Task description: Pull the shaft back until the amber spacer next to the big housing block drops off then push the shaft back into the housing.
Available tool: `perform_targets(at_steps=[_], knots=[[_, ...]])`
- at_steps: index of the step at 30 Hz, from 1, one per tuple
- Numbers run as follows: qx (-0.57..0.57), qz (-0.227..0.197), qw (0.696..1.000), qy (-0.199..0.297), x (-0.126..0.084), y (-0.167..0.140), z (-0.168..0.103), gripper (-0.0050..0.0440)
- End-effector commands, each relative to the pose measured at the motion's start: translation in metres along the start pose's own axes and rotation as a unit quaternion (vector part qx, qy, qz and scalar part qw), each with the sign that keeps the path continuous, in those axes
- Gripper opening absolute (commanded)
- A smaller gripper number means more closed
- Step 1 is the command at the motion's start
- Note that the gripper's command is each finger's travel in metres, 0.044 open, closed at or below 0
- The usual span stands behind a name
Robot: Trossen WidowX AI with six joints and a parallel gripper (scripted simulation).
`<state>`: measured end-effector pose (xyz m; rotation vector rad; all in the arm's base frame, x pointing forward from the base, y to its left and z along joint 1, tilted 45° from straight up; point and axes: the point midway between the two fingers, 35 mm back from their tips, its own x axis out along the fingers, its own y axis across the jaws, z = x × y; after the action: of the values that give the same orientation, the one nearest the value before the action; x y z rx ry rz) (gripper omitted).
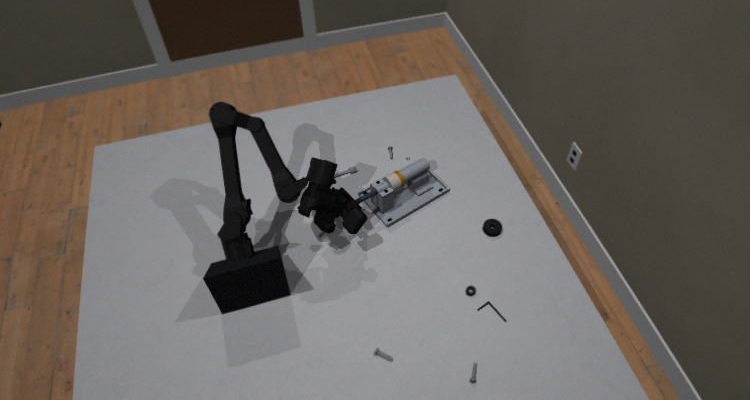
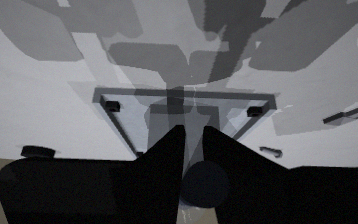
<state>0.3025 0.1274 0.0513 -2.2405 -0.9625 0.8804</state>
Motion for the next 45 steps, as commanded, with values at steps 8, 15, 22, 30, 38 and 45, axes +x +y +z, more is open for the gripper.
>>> perform_targets(at_steps=[8,15,22,30,38,45], knots=[[-0.011,-0.001,1.0,0.01,-0.0039,-0.0018,-0.0056,-0.005],[-0.011,-0.001,1.0,0.01,-0.0046,-0.0019,-0.0051,-0.005],[-0.011,-0.001,1.0,0.01,-0.005,-0.0019,-0.0046,-0.005],[-0.011,-0.001,1.0,0.01,-0.0057,-0.0017,-0.0039,-0.005],[-0.011,-0.001,1.0,0.01,-0.0064,-0.0018,-0.0033,-0.005],[-0.011,-0.001,1.0,0.01,-0.007,-0.0018,-0.0027,-0.005]])
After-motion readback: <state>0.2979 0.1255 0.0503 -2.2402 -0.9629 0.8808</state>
